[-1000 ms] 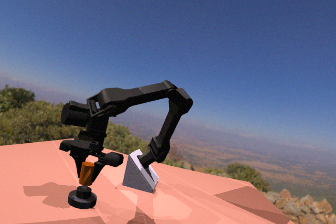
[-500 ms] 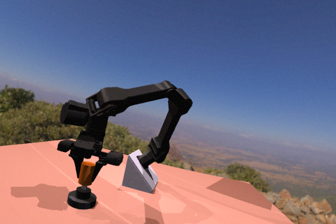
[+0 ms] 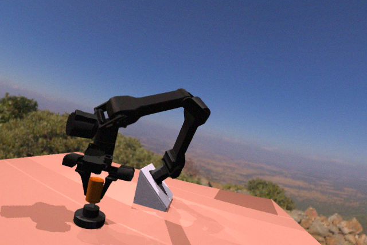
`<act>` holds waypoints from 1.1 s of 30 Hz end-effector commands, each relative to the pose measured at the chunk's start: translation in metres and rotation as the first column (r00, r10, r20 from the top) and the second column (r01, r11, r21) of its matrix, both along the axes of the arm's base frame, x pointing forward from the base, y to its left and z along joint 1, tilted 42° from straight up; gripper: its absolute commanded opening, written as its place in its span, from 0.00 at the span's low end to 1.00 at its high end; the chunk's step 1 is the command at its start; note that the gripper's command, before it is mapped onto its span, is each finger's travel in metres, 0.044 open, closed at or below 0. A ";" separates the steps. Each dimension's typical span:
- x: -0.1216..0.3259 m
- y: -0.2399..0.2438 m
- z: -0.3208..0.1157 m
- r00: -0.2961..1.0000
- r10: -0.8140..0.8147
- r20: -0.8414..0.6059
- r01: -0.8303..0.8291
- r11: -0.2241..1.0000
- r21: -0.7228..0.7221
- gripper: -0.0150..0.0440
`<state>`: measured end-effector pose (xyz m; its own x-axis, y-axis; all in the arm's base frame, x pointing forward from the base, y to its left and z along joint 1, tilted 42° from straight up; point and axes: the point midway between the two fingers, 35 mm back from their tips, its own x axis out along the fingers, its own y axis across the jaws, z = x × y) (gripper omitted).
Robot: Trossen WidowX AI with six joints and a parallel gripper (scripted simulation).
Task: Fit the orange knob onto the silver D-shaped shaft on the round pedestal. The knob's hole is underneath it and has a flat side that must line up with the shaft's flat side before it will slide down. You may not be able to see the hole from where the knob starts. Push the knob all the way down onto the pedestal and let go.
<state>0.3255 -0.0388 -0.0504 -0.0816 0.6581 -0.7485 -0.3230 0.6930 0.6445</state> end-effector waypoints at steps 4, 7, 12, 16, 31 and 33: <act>-0.001 0.001 -0.001 1.000 0.004 0.006 -0.004 1.000 0.001 0.25; 0.000 0.002 -0.001 1.000 0.004 0.006 -0.004 1.000 0.001 0.25; 0.000 0.003 -0.002 1.000 0.004 0.006 -0.004 1.000 0.001 0.25; 0.000 0.003 -0.003 1.000 0.004 0.006 -0.004 1.000 0.001 0.25; -0.001 0.007 -0.007 1.000 0.006 0.008 -0.006 1.000 0.001 0.25; -0.002 0.008 -0.008 1.000 0.006 0.008 -0.006 1.000 0.002 0.25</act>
<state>0.3247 -0.0331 -0.0572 -0.0801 0.6549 -0.7514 -0.3398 0.6908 0.6383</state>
